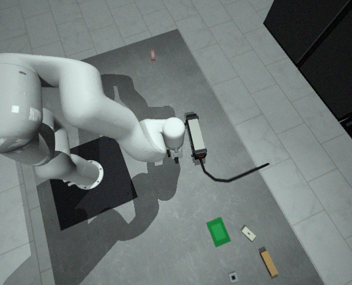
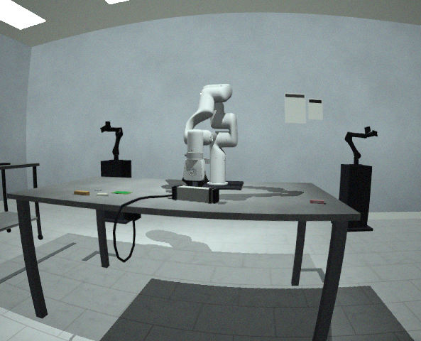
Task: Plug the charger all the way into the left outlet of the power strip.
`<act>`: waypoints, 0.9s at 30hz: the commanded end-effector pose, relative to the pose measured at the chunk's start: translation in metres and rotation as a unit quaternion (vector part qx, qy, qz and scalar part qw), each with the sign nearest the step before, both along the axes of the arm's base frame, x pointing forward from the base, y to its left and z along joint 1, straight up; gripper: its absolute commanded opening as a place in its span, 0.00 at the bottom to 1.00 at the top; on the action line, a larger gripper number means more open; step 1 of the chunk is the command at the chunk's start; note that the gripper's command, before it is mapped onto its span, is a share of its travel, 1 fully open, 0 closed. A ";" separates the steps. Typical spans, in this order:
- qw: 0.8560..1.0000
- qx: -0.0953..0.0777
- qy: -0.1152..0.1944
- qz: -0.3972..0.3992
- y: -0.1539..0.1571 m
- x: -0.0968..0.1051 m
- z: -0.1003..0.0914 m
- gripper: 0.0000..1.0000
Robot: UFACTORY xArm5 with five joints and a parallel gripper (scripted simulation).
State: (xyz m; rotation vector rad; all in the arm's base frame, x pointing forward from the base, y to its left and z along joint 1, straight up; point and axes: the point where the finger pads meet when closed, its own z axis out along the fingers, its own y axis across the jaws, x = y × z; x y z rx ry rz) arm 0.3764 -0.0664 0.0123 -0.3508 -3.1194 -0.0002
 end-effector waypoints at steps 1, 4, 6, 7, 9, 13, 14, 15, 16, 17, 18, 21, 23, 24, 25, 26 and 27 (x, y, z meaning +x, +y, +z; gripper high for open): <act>1.000 0.000 -0.002 0.000 0.000 0.001 0.001 0.00; 1.000 0.000 -0.002 0.000 0.000 0.001 0.001 0.00; 1.000 0.000 -0.002 0.000 0.000 0.001 0.001 0.00; 1.000 0.000 -0.002 0.000 0.000 0.001 0.001 0.00; 1.000 0.000 -0.002 0.000 0.000 0.001 0.001 0.00; 1.000 0.000 -0.002 0.000 0.000 0.001 0.002 0.00; 1.000 0.000 -0.002 0.000 0.000 0.001 0.002 0.00; 1.000 0.000 -0.002 0.000 0.000 0.001 0.003 0.00; 1.000 0.000 -0.002 0.000 0.000 0.001 0.003 0.00; 1.000 0.000 -0.002 0.000 0.000 0.001 0.003 0.00; 1.000 0.000 -0.002 0.000 0.000 0.001 0.004 0.00; 1.000 0.000 -0.002 0.000 0.000 0.001 0.006 0.00; 1.000 0.000 -0.002 0.000 0.000 0.001 0.009 0.00; 1.000 0.000 -0.002 0.000 0.000 0.001 0.010 0.00; 1.000 0.000 -0.002 0.000 0.000 0.001 0.012 0.00; 1.000 0.000 -0.002 0.000 0.000 0.001 0.013 0.00; 1.000 0.000 -0.002 0.000 0.000 0.001 0.015 0.00</act>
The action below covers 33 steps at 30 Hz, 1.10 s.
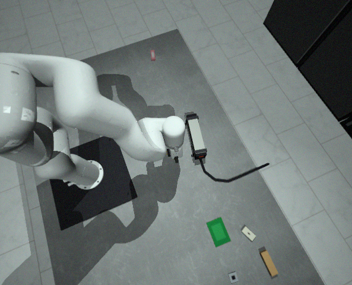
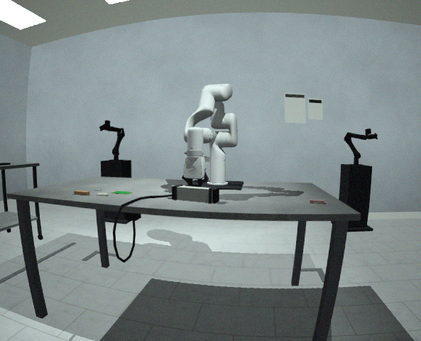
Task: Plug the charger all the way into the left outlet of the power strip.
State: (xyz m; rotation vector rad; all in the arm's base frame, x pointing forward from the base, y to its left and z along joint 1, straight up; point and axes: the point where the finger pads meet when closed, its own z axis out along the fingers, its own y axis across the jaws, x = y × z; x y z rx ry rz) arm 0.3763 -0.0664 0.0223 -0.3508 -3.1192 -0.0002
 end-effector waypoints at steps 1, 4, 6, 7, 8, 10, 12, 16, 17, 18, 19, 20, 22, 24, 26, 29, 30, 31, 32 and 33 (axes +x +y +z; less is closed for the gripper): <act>1.000 0.000 -0.002 0.000 0.000 0.001 0.007 0.00; 1.000 0.000 -0.002 0.000 0.000 0.001 0.012 0.00; 1.000 0.000 -0.002 0.000 0.000 0.001 0.014 0.00; 1.000 0.000 -0.002 0.000 0.000 0.001 0.014 0.00; 1.000 0.000 -0.002 0.000 0.000 0.001 0.016 0.00; 1.000 0.000 -0.002 0.000 0.000 0.001 0.019 0.00; 1.000 0.000 -0.002 0.000 0.000 0.001 0.023 0.00; 1.000 0.000 -0.002 0.000 0.000 0.001 0.029 0.00; 1.000 0.000 -0.002 0.000 0.000 0.001 0.030 0.00; 1.000 0.000 -0.002 0.000 0.000 0.001 0.031 0.00; 1.000 0.000 -0.002 0.000 0.000 0.001 0.032 0.00; 1.000 0.000 -0.002 0.000 0.000 0.001 0.033 0.00; 1.000 0.000 -0.002 0.000 0.000 0.001 0.034 0.00; 1.000 0.000 -0.002 0.000 0.000 0.001 0.034 0.00; 1.000 0.000 -0.002 0.000 0.000 0.001 0.035 0.00; 1.000 0.000 -0.002 0.000 0.000 0.001 0.035 0.00; 1.000 0.000 -0.002 0.000 0.000 0.001 0.035 0.00; 1.000 0.000 -0.002 0.000 0.000 0.001 0.035 0.00; 1.000 0.000 -0.002 0.000 0.000 0.001 0.035 0.00; 1.000 0.000 -0.002 0.000 0.000 0.001 0.035 0.00</act>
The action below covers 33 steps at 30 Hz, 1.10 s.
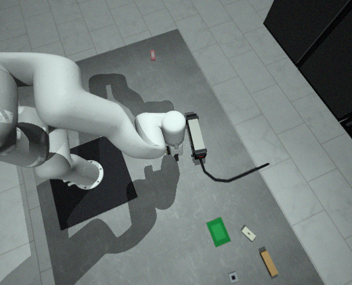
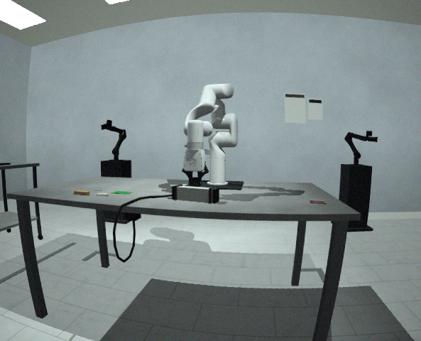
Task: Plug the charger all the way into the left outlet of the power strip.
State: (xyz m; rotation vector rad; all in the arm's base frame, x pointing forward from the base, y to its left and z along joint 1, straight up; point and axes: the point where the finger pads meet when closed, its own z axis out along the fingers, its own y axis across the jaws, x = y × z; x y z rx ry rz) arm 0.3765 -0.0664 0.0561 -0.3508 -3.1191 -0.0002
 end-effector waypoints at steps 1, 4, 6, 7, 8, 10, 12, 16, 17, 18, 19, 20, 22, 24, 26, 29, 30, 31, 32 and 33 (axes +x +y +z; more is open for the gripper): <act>1.000 0.000 -0.002 0.000 0.000 0.001 0.001 0.00; 1.000 0.000 -0.002 0.001 0.000 0.001 0.001 0.00; 1.000 0.000 -0.002 0.006 0.000 0.001 0.001 0.00; 1.000 0.000 -0.002 0.006 0.000 0.001 0.001 0.00; 1.000 0.000 -0.002 0.006 0.000 0.001 0.001 0.00; 1.000 0.000 -0.002 0.016 0.001 0.002 0.001 0.00; 0.999 0.000 -0.002 0.033 0.001 0.002 0.001 0.00; 0.996 0.000 -0.002 0.090 0.004 0.003 0.001 0.00; 0.994 0.000 -0.002 0.109 0.005 0.003 0.001 0.00; 0.991 0.000 -0.002 0.131 0.006 0.003 0.001 0.00; 0.988 0.000 -0.002 0.154 0.008 0.004 0.001 0.00; 0.984 0.000 -0.002 0.180 0.009 0.004 0.001 0.00; 0.972 0.000 -0.002 0.236 0.012 0.005 0.001 0.00; 0.964 0.000 -0.002 0.267 0.014 0.005 0.001 0.00; 0.954 0.000 -0.002 0.299 0.015 0.006 0.001 0.00; 0.916 0.000 -0.002 0.401 0.021 0.007 0.001 0.00; 0.906 0.000 -0.002 0.422 0.023 0.008 0.001 0.00; 0.895 0.000 -0.002 0.445 0.025 0.008 0.001 0.00; 0.883 0.000 -0.002 0.470 0.027 0.009 0.001 0.00; 0.869 0.000 -0.002 0.494 0.030 0.009 0.001 0.00</act>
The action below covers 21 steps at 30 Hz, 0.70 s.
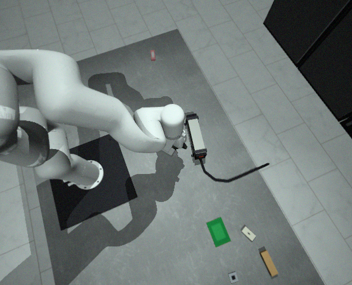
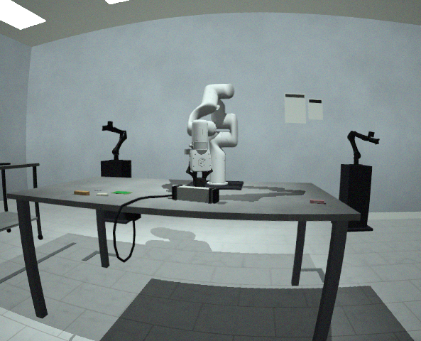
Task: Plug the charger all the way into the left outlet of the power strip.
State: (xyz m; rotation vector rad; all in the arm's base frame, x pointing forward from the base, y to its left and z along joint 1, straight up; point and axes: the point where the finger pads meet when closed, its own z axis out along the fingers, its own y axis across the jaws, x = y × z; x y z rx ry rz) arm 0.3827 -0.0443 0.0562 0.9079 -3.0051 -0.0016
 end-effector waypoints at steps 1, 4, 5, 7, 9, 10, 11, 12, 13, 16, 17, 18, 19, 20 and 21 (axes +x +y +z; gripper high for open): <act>0.990 0.000 -0.002 0.139 0.010 0.004 0.001 0.00; 0.975 0.000 -0.002 0.222 0.017 0.005 0.001 0.00; 0.969 0.000 -0.002 0.249 0.019 0.006 0.001 0.00; 0.953 0.000 -0.002 0.302 0.024 0.007 0.001 0.00; 0.953 0.000 -0.002 0.302 0.024 0.007 0.001 0.00; 0.925 0.000 -0.002 0.379 0.026 0.007 0.001 0.00; 0.917 0.000 -0.002 0.398 0.029 0.008 0.001 0.00; 0.909 0.000 -0.002 0.416 0.031 0.008 0.001 0.00; 0.899 0.000 -0.002 0.438 0.033 0.008 0.001 0.00; 0.859 0.000 -0.002 0.512 0.040 0.009 0.001 0.00; 0.844 0.000 -0.002 0.536 0.042 0.010 0.001 0.00; 0.829 0.000 -0.002 0.559 0.043 0.010 0.001 0.00; 0.813 0.000 -0.002 0.582 0.045 0.010 0.001 0.00; 0.797 0.000 -0.002 0.604 0.047 0.010 0.001 0.00; 0.780 0.000 -0.002 0.626 0.049 0.010 0.001 0.00</act>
